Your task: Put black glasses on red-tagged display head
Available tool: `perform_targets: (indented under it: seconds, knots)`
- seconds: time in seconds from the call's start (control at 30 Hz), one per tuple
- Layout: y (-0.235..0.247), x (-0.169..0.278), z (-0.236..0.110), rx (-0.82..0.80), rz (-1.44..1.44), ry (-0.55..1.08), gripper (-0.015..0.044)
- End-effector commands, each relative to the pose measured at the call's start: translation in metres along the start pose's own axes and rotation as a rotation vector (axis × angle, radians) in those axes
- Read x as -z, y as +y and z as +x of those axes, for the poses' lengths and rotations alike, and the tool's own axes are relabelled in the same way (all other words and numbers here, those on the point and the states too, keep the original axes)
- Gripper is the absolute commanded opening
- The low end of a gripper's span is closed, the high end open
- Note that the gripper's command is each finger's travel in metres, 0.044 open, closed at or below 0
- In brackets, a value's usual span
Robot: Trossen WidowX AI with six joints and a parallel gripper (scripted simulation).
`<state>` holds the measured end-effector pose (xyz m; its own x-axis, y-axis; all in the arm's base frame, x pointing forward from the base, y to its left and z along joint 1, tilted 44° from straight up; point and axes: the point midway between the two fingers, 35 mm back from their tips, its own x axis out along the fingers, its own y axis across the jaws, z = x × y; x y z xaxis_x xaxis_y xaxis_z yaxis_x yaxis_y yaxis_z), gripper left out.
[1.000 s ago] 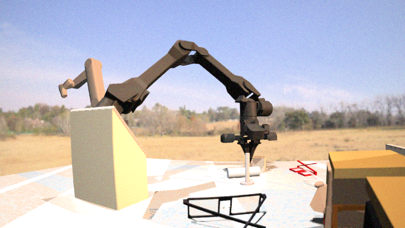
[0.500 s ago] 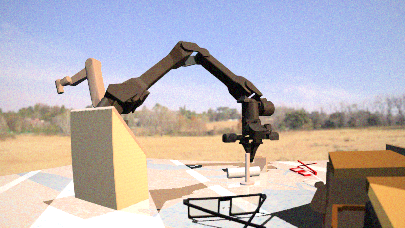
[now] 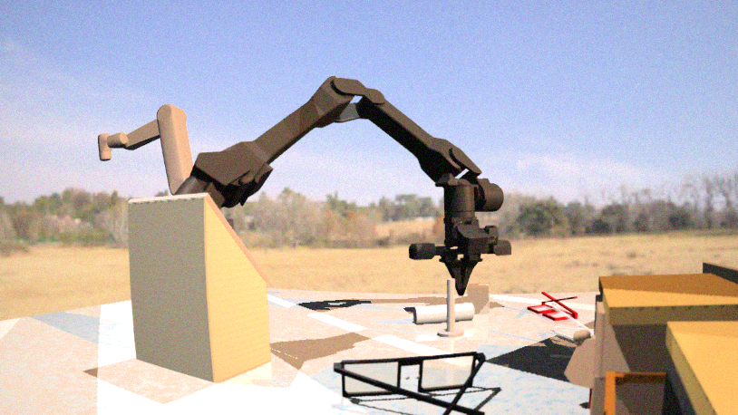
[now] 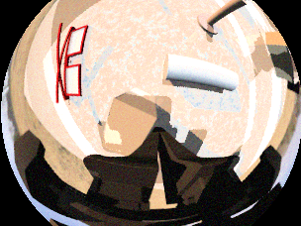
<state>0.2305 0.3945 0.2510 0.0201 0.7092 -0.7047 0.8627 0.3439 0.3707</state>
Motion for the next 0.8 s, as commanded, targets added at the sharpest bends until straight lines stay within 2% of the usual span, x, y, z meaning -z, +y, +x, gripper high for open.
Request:
perform_targets:
  seconds: [0.0,0.33,0.6,0.77]
  knots:
    - [0.002,-0.001,0.002,0.005,-0.001,0.001,0.0000]
    - [0.005,-0.001,0.000,0.005,-0.002,0.001,0.0000]
    - [-0.037,-0.001,-0.053,0.007,-0.001,0.000,0.0000]
    - [-0.042,-0.001,-0.058,0.007,-0.001,-0.001,0.0000]
